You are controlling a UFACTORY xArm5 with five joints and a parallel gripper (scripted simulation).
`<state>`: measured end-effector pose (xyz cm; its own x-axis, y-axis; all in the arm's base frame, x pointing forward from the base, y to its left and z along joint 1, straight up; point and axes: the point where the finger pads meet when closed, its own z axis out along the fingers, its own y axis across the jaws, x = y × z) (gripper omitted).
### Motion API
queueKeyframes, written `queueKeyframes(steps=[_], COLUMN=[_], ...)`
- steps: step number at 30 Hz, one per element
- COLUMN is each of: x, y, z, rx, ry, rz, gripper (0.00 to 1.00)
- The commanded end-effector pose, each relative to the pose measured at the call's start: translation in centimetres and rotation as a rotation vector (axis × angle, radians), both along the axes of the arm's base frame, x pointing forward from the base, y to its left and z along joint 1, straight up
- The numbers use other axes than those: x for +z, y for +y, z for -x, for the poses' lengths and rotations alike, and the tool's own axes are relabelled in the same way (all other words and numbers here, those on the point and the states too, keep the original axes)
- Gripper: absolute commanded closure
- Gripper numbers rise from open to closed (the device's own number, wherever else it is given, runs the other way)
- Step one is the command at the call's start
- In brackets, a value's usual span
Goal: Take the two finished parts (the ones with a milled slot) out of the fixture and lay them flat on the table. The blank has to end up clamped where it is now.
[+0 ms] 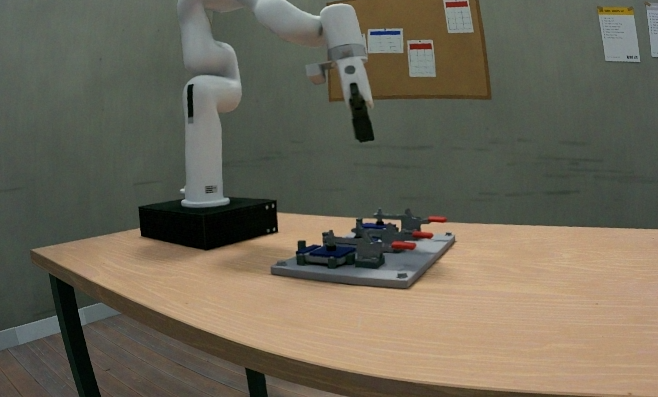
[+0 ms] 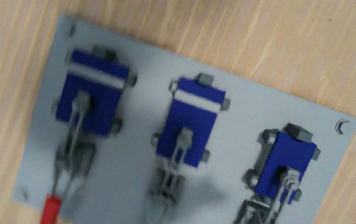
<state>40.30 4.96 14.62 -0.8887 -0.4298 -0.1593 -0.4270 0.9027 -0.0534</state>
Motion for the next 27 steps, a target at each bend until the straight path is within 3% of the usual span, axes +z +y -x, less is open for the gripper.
queueKeyframes(steps=[1,5,16,17,27], x=[-0.6,-0.7,-0.7,-0.7,-0.7], y=[-3.0,-4.1,-4.2,-4.2,-4.2], z=[0.7,1.1,1.2,1.2,1.2], rx=[-0.242,-0.327,-0.336,-0.336,-0.336], ry=[0.124,0.162,0.166,0.166,0.166], rz=[-0.008,-0.008,-0.008,-0.008,-0.008], gripper=[0.00,0.00,0.00,1.00,1.00])
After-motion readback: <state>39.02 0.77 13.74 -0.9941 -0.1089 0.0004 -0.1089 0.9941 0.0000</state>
